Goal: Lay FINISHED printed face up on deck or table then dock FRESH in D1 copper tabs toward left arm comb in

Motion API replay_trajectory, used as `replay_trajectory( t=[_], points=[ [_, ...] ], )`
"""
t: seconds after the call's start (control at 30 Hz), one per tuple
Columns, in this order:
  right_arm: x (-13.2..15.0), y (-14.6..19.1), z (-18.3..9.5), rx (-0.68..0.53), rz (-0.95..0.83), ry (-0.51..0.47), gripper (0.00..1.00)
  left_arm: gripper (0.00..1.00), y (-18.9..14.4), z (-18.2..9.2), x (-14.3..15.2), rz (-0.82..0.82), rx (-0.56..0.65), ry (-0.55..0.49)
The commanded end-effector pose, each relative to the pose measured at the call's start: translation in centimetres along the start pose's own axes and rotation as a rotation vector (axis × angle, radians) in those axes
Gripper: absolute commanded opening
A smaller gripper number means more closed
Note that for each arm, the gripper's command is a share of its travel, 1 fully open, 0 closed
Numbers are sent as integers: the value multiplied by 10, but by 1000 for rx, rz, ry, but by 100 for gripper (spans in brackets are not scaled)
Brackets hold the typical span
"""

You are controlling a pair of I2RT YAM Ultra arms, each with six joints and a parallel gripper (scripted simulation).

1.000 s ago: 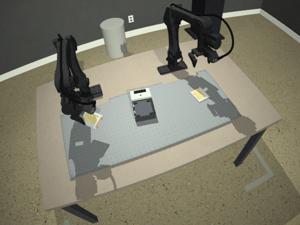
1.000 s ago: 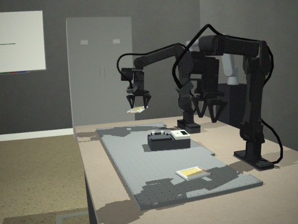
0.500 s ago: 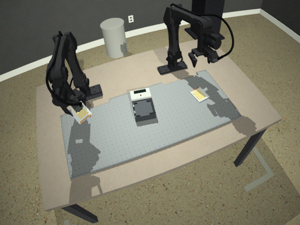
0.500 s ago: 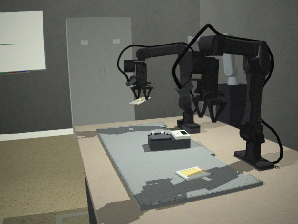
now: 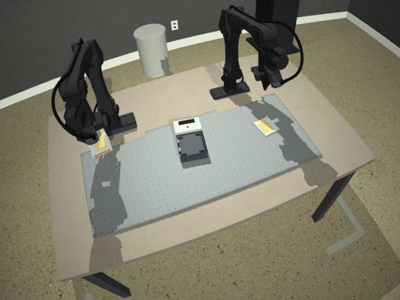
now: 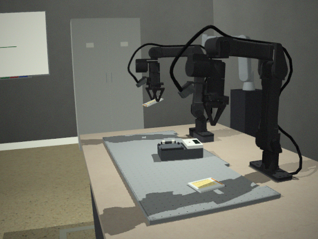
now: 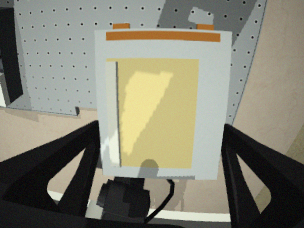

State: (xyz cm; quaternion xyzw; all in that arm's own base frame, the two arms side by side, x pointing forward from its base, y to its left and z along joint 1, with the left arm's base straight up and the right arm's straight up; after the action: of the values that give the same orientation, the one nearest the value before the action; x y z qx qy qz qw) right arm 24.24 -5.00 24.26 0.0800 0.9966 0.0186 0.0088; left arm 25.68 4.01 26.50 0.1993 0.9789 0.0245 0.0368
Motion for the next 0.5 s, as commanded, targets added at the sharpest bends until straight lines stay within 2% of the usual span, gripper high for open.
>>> replay_trajectory(
  t=[0.0,0.47],
  points=[
    [0,0,-16,17,32,4,0,0,-7,-5,-15,126,-39,-14],
    [0,0,-16,17,32,4,0,0,-55,6,-50,517,-114,-46]
  ],
)
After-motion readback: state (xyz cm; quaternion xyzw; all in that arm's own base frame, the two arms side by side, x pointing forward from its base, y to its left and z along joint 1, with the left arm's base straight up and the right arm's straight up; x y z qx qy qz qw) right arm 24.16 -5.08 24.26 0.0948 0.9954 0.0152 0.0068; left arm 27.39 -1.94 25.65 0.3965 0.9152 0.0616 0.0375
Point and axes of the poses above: on each arm, the point where the finger pads meet when closed, its own z axis out along the fingers, its own y axis across the jaws, x = y × z, the point moved 5 cm from there along -z, back along the fingers, and after that the axes turned 14 degrees about z, right-handed, at the moved point
